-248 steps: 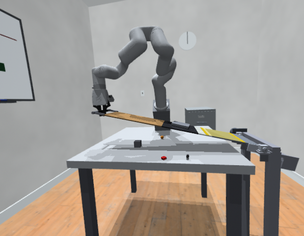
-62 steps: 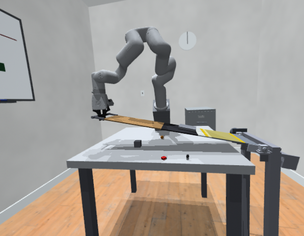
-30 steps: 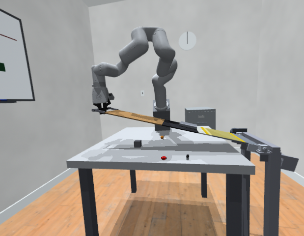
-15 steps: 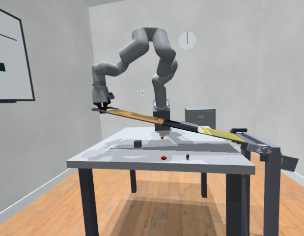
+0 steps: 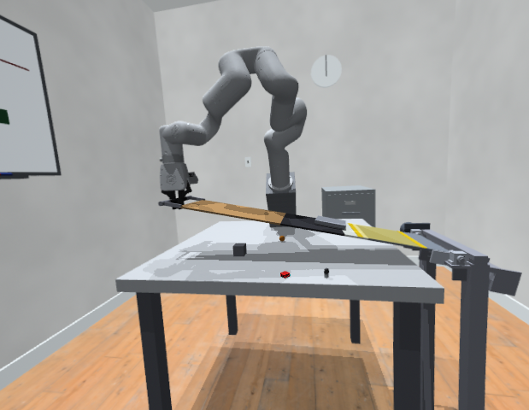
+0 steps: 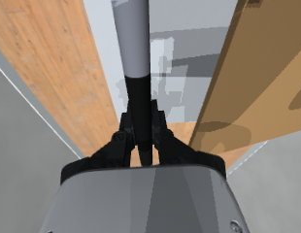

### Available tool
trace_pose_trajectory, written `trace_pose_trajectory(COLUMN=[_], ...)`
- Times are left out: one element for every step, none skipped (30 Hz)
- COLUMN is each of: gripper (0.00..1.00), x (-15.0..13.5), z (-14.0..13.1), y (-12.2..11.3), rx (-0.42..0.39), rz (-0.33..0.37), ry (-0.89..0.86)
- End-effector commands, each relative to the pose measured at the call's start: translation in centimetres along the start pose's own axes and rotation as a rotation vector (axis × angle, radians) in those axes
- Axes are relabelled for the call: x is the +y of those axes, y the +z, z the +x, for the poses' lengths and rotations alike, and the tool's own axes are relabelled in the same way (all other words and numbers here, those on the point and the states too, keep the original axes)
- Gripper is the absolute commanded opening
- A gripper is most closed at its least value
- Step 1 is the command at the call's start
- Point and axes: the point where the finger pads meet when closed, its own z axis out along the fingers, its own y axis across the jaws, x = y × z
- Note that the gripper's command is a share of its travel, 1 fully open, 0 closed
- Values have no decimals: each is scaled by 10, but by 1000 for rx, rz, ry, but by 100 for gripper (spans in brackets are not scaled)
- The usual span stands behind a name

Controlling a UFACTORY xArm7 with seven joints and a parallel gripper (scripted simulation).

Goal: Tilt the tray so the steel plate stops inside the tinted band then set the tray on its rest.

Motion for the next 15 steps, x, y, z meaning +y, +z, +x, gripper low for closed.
trace_pose_trajectory(gripper=[0,0,0,0,0,0,0,0,0,0,0,0,0,0,0], x=[-3,-3,-3,-3,-3,-3,-3,-3,-2,-2,-2,-2,-2,-2,-2], z=[1,1,1,1,1,1,1,1,1,1,1,1,1,1,1], y=[3,3,4,4,4,4,4,4,-5,-5,-5,-5,-5,-5,-5], rx=[1,1,1,1,1,1,1,1,1,1,1,1,1,1,1], rz=[-1,-1,-1,-1,-1,-1,-1,-1,-1,-1,-1,-1,-1,-1,-1], ry=[1,1,1,1,1,1,1,1,1,1,1,1,1,1,1])
